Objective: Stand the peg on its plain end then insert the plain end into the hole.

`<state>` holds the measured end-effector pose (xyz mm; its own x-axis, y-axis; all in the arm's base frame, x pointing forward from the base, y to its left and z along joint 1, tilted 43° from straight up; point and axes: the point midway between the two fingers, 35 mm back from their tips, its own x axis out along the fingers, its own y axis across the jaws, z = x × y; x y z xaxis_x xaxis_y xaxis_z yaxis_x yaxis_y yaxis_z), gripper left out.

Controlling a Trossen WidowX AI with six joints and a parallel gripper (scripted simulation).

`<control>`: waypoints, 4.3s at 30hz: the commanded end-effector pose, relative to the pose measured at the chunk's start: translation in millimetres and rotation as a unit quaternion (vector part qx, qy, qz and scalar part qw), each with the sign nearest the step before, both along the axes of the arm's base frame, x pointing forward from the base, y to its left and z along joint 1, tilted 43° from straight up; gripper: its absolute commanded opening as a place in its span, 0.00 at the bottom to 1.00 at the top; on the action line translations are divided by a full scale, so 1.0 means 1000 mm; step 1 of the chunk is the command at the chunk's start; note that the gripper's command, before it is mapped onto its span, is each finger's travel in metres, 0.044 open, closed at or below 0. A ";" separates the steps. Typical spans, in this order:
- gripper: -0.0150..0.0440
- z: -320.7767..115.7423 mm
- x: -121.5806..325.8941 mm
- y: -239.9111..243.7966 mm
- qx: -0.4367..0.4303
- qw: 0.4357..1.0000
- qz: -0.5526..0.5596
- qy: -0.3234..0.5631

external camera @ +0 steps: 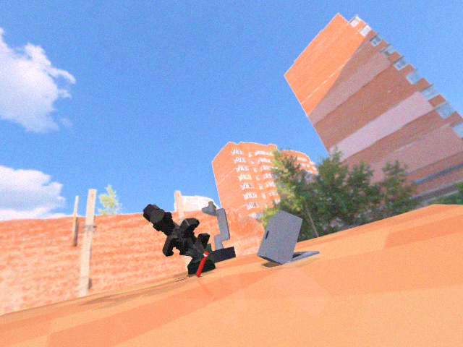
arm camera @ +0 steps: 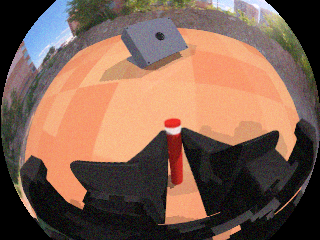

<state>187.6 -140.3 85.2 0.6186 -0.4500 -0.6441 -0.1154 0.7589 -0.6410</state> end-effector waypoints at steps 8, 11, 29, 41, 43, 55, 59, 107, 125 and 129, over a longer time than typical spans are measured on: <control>0.34 0.003 -0.007 0.001 0.003 0.999 0.033 -0.037; 0.34 0.003 -0.009 0.002 0.004 0.998 0.041 -0.047; 0.34 0.006 -0.021 0.002 0.012 0.990 0.092 -0.104; 0.34 0.006 -0.029 0.002 0.018 0.982 0.125 -0.142; 0.34 0.007 -0.030 0.002 0.019 0.980 0.131 -0.148; 0.34 0.006 -0.038 0.001 0.025 0.968 0.164 -0.186; 0.34 0.006 -0.041 0.001 0.027 0.964 0.175 -0.198; 0.34 0.001 -0.048 -0.003 0.028 0.961 0.184 -0.203; 0.34 0.000 -0.050 -0.003 0.026 0.956 0.197 -0.214; 0.34 0.000 -0.050 -0.003 0.026 0.955 0.200 -0.216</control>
